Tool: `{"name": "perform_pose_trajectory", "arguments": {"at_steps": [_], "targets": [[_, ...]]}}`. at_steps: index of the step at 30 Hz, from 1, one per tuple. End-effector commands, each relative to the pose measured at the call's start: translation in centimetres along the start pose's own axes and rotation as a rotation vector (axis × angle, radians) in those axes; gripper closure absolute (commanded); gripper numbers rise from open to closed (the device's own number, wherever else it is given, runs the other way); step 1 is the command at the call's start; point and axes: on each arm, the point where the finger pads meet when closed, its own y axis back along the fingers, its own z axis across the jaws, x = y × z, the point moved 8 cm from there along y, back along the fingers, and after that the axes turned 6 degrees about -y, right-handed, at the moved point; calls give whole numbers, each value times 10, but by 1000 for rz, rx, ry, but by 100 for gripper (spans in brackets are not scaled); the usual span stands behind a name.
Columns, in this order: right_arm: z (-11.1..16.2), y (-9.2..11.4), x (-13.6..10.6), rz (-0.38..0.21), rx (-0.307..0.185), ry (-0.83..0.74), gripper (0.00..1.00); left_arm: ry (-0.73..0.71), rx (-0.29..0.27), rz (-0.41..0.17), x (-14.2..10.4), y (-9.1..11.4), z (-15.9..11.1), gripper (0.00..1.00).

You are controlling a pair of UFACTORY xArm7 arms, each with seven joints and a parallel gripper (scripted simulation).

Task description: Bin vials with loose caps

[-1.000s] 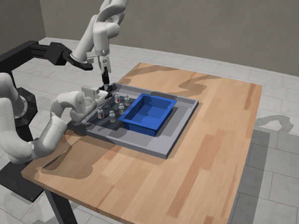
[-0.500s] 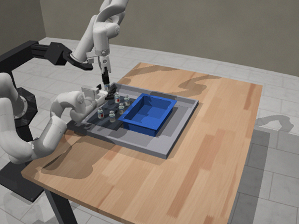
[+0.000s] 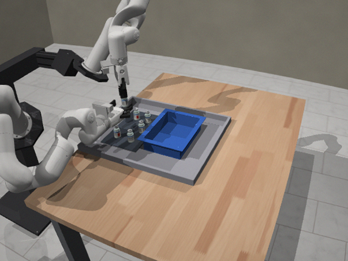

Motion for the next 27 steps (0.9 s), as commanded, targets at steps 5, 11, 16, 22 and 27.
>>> {"name": "perform_pose_trajectory", "arguments": {"at_steps": [5, 11, 16, 22, 27], "targets": [[0, 29, 3, 5, 2, 3, 0, 0, 5, 1, 0, 2, -1, 77], [0, 29, 2, 4, 1, 2, 0, 0, 5, 1, 0, 2, -1, 77], [0, 45, 3, 4, 1, 2, 0, 0, 5, 1, 0, 2, -1, 77], [0, 65, 3, 4, 1, 2, 0, 0, 5, 1, 0, 2, -1, 77], [0, 62, 3, 3, 1, 2, 0, 0, 5, 1, 0, 2, -1, 77]]}}
